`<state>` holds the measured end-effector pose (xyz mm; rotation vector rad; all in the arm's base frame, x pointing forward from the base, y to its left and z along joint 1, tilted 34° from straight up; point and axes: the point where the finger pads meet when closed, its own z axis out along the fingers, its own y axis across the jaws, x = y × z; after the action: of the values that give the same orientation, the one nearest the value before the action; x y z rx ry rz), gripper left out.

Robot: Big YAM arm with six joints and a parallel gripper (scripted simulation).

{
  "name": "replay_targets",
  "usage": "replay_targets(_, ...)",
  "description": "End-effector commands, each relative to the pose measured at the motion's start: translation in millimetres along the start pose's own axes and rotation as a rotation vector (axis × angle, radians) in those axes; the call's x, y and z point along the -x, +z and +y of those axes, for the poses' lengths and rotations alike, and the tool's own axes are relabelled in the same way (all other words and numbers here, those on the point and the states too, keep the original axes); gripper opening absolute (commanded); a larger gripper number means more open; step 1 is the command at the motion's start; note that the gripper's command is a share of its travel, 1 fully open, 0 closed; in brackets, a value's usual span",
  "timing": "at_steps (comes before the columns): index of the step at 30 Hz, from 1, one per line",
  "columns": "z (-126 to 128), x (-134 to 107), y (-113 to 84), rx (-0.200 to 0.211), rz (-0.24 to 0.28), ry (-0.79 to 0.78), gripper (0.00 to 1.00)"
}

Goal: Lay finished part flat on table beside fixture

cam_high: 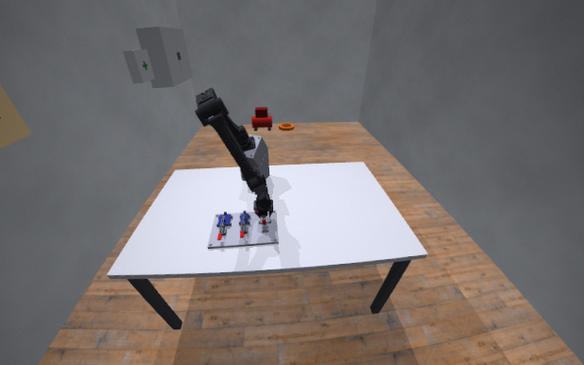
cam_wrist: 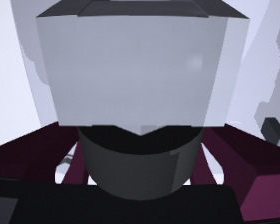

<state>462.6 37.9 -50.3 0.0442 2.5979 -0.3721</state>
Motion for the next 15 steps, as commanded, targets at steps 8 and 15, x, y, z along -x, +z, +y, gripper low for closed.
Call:
replay_targets(8,4,4,-15.5,0.005,-0.014,0.002,0.0)
replay_targets(15,4,3,-20.2,0.006,-0.013,0.002,0.0)
